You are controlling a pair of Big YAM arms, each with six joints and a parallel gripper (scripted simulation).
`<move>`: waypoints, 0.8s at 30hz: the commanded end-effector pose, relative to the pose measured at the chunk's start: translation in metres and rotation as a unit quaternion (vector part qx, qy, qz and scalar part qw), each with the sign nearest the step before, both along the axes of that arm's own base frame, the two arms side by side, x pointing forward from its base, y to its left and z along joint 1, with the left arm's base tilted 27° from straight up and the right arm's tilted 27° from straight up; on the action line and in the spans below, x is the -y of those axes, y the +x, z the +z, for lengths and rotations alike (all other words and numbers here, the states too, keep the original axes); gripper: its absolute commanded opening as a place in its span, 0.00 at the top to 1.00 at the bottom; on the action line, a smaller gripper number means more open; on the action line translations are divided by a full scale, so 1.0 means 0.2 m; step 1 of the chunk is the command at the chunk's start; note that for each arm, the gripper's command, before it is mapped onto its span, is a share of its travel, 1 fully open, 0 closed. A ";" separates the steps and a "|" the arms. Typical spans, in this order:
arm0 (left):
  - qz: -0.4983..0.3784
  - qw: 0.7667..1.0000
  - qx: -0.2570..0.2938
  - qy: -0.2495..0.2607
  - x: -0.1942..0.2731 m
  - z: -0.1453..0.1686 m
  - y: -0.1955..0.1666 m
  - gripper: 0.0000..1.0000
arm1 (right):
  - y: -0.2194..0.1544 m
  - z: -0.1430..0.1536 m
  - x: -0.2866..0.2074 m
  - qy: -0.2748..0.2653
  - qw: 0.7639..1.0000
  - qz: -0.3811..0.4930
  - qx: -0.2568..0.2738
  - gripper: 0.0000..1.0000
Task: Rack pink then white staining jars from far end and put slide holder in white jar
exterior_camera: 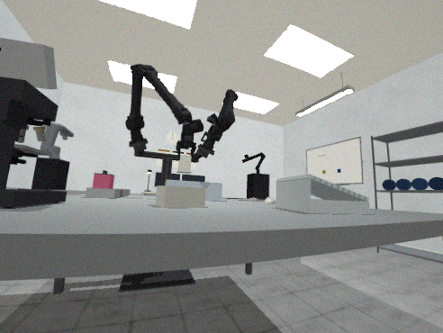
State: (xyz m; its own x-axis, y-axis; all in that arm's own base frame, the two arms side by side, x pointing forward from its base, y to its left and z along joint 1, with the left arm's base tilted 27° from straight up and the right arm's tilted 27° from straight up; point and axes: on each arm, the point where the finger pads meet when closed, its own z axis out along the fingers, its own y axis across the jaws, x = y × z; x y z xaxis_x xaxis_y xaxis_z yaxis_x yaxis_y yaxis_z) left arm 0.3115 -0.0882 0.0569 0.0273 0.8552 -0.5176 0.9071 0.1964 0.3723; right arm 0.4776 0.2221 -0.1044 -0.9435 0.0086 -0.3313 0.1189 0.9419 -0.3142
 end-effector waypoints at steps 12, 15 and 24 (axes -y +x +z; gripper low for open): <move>0.005 0.999 0.024 -0.037 0.13 0.06 0.22 0.00 | 0.07 0.30 0.66 -0.008 1.000 0.022 0.001 0.43; -0.007 0.998 0.030 -0.061 0.24 0.04 0.33 0.00 | 0.08 0.35 0.85 -0.010 1.000 0.023 0.000 0.43; -0.044 0.991 0.038 -0.117 0.52 -0.07 0.52 0.00 | 0.12 0.45 1.31 -0.014 1.000 0.022 0.000 0.43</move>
State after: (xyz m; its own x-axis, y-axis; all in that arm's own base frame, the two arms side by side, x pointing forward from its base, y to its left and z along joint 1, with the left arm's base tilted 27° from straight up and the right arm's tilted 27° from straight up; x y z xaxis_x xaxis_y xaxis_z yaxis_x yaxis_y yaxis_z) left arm 0.3760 -0.1569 0.0528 0.1237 0.7565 -0.6422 0.9061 0.1777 0.3839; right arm 0.4867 0.0049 -0.0359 -0.9495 0.0312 -0.3123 0.1424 0.9296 -0.3400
